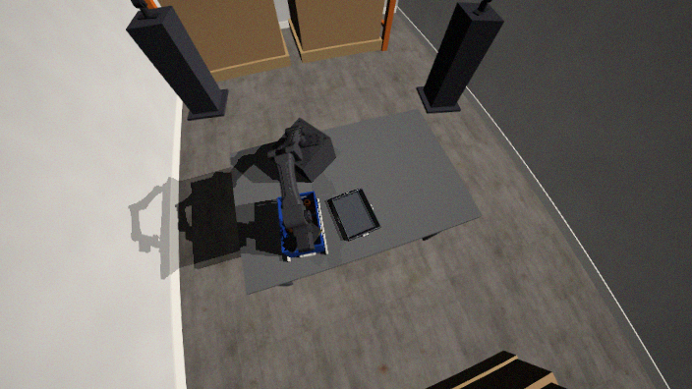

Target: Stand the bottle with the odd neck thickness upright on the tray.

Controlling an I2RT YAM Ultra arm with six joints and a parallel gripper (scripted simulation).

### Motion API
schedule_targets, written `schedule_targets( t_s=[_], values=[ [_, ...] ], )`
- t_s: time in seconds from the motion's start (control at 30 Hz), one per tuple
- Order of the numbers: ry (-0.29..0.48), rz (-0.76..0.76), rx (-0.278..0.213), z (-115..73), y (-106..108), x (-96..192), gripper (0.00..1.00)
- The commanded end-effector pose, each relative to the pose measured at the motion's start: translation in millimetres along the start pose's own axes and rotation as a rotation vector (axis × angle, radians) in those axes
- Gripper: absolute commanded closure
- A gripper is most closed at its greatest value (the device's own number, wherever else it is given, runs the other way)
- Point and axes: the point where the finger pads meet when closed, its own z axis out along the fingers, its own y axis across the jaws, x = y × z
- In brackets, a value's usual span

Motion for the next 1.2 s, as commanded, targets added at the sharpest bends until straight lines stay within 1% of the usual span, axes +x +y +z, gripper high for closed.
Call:
schedule_targets(
  t_s=[0.0, 0.3, 0.4, 0.47, 0.57, 1.17],
  values=[
    [-0.064, 0.000, -0.063, -30.4, 11, -9, 0.39],
    [-0.066, 0.000, -0.064, -30.0, 11, -9, 0.39],
    [-0.054, -0.002, -0.052, -25.0, 9, -6, 0.39],
    [-0.054, -0.002, -0.052, -25.0, 9, -6, 0.39],
    [-0.037, -0.005, -0.034, -17.5, 5, -2, 0.39],
    [-0.036, 0.003, -0.033, -3.1, 1, -6, 0.39]
  ],
)
